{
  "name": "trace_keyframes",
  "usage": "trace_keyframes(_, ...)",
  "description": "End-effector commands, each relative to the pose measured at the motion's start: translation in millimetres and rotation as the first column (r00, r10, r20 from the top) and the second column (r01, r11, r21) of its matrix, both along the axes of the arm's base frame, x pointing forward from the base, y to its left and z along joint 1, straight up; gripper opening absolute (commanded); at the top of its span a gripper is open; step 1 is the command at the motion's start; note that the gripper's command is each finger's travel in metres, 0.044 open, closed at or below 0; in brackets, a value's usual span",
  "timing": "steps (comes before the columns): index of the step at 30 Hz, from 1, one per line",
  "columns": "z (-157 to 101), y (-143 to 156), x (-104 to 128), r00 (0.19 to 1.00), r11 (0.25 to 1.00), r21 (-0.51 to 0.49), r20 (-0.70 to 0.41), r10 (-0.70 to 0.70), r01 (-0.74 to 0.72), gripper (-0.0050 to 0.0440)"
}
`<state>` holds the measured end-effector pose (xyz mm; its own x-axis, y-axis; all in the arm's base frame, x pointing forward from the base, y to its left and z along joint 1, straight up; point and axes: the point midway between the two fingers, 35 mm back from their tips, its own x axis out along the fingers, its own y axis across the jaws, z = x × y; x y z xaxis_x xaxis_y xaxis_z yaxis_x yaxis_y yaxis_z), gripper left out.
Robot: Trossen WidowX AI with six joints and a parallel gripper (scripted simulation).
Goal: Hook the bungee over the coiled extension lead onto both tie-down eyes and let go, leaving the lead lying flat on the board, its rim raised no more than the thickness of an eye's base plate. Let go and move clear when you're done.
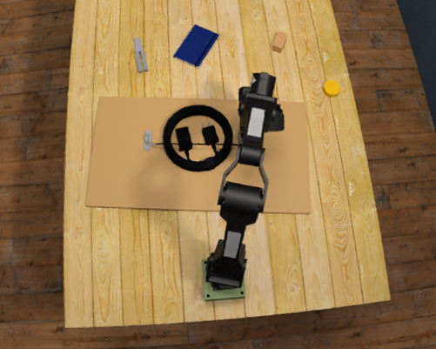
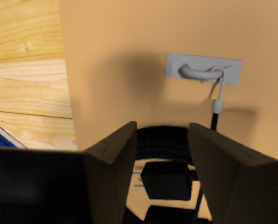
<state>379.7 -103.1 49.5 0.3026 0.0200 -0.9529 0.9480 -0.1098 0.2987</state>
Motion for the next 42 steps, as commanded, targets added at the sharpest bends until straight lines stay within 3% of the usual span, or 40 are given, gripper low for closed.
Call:
trace_keyframes(1, 43, -3, 10, 1.0, 1.0, -0.023, 0.022, -0.004, 0.004, 0.015)
trace_keyframes(5, 83, -5, 12, 1.0, 0.999, -0.038, 0.017, -0.015, 0.016, 0.015)
trace_keyframes(15, 147, -1, -9, 0.998, 0.998, -0.05, -0.051, -0.032, 0.03, 0.015)
trace_keyframes(18, 148, 1, -16, 0.995, 0.999, -0.042, -0.092, -0.034, 0.03, 0.015)
trace_keyframes(22, 174, 4, -29, 0.993, 0.998, -0.05, -0.108, -0.039, 0.034, 0.015)
trace_keyframes(26, 173, 4, -29, 0.992, 0.998, -0.049, -0.116, -0.041, 0.035, 0.015)
trace_keyframes(32, 163, 3, -28, 0.992, 0.999, -0.042, -0.123, -0.036, 0.031, 0.0294)
trace_keyframes(34, 163, 3, -28, 0.992, 0.999, -0.042, -0.123, -0.036, 0.031, 0.0294)
trace_keyframes(40, 165, 3, -27, 0.993, 0.999, -0.044, -0.114, -0.036, 0.031, 0.0438)
trace_keyframes(42, 165, 3, -27, 0.993, 0.999, -0.044, -0.114, -0.036, 0.031, 0.044)
